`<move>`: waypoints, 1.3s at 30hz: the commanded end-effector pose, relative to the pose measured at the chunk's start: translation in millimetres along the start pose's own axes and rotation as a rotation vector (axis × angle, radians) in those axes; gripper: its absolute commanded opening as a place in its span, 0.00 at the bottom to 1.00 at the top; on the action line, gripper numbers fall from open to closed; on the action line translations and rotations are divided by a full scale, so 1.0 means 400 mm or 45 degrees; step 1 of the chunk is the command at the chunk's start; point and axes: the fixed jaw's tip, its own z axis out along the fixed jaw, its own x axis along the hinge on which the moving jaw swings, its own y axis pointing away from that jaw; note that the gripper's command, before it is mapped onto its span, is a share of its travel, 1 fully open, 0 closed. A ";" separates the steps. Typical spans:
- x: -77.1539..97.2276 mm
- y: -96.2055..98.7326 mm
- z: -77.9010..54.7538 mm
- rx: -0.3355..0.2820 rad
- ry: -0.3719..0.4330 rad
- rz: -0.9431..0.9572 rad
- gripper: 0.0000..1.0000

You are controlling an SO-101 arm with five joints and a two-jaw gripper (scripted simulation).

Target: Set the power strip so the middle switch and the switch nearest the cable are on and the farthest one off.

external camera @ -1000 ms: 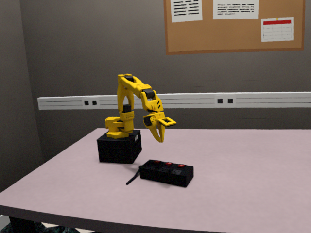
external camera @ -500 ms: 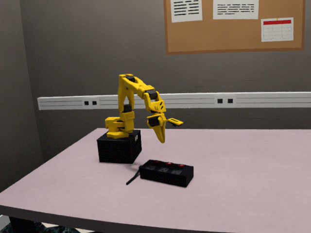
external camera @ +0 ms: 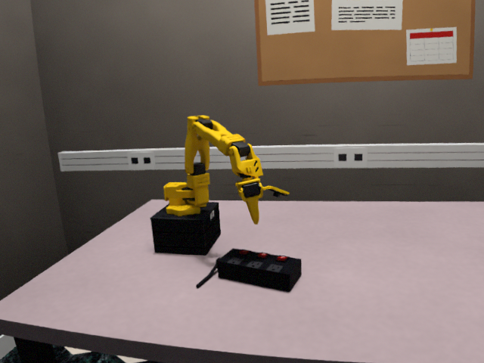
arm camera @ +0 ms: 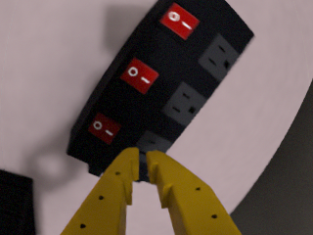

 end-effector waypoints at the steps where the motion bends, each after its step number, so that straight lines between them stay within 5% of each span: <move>1: -0.004 0.013 0.009 -0.048 0.015 -0.250 0.00; 39: -0.047 0.054 0.047 -0.182 -0.101 -2.292 0.00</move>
